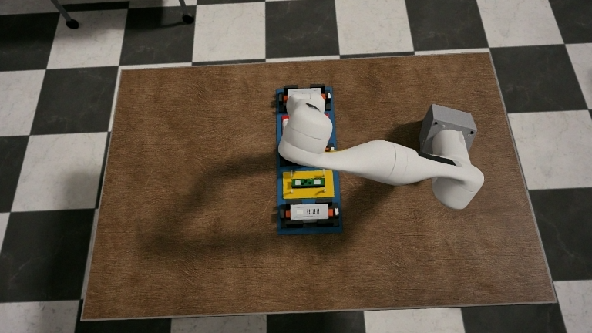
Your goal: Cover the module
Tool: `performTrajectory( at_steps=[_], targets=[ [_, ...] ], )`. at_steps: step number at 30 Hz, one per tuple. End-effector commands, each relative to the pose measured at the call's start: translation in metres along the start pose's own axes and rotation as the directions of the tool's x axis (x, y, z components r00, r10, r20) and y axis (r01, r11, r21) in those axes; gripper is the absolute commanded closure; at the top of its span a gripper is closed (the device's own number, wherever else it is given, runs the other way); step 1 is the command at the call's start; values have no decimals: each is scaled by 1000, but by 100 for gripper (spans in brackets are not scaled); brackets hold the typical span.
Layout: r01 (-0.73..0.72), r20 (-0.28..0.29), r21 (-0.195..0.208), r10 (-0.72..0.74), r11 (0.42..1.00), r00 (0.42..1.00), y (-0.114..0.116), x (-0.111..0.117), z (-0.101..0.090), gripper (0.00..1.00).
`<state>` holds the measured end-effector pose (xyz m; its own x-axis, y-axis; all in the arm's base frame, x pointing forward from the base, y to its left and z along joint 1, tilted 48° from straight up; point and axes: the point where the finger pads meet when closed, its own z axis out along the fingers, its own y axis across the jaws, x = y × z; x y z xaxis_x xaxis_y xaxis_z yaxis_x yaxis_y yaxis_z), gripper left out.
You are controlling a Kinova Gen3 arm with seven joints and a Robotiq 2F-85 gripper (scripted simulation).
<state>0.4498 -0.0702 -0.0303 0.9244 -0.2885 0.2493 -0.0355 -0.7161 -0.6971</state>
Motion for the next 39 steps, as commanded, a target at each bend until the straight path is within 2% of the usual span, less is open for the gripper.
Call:
performTrajectory(
  at_steps=[1, 16, 17, 39],
  targets=[
    [0, -1, -1, 0, 1000, 1000, 0, 0, -1, 30],
    [0, -1, -1, 0, 1000, 1000, 0, 0, -1, 30],
    [0, -1, -1, 0, 1000, 1000, 0, 0, -1, 100],
    [0, -2, -1, 0, 1000, 1000, 0, 1, -1, 100]
  ],
)
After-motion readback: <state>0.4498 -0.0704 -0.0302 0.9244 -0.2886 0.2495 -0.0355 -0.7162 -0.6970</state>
